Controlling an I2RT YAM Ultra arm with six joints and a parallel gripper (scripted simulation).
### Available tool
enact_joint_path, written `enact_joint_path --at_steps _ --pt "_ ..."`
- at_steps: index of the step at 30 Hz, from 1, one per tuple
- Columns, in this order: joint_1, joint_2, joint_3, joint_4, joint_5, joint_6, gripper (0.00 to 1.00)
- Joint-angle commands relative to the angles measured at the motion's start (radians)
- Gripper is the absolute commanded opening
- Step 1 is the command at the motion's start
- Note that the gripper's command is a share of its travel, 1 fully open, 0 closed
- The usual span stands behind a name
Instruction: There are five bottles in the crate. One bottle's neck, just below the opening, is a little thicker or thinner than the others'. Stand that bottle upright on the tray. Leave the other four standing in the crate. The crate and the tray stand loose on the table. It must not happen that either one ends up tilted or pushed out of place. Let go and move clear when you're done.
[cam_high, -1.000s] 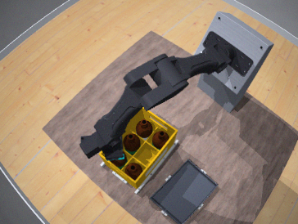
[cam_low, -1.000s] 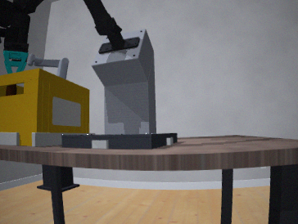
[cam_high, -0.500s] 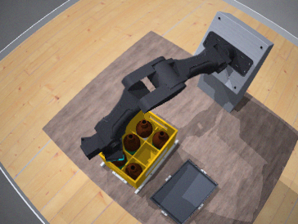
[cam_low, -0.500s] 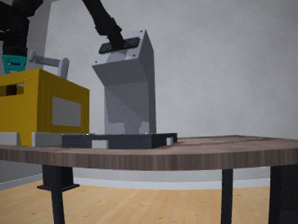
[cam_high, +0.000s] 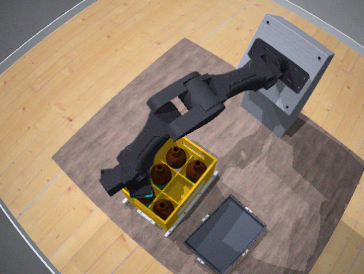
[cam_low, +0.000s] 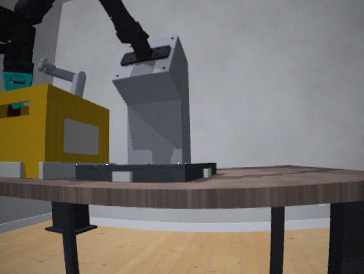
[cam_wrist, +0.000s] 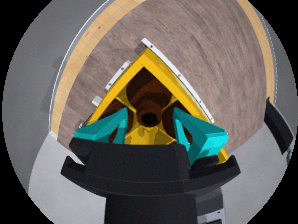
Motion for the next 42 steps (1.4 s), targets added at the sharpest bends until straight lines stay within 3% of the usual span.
enact_joint_path --at_steps 1,42 --pt "-0.002 -0.012 0.03 0.019 0.009 0.008 0.61" --pt "0.0 0.002 0.032 0.02 0.009 0.008 0.61"
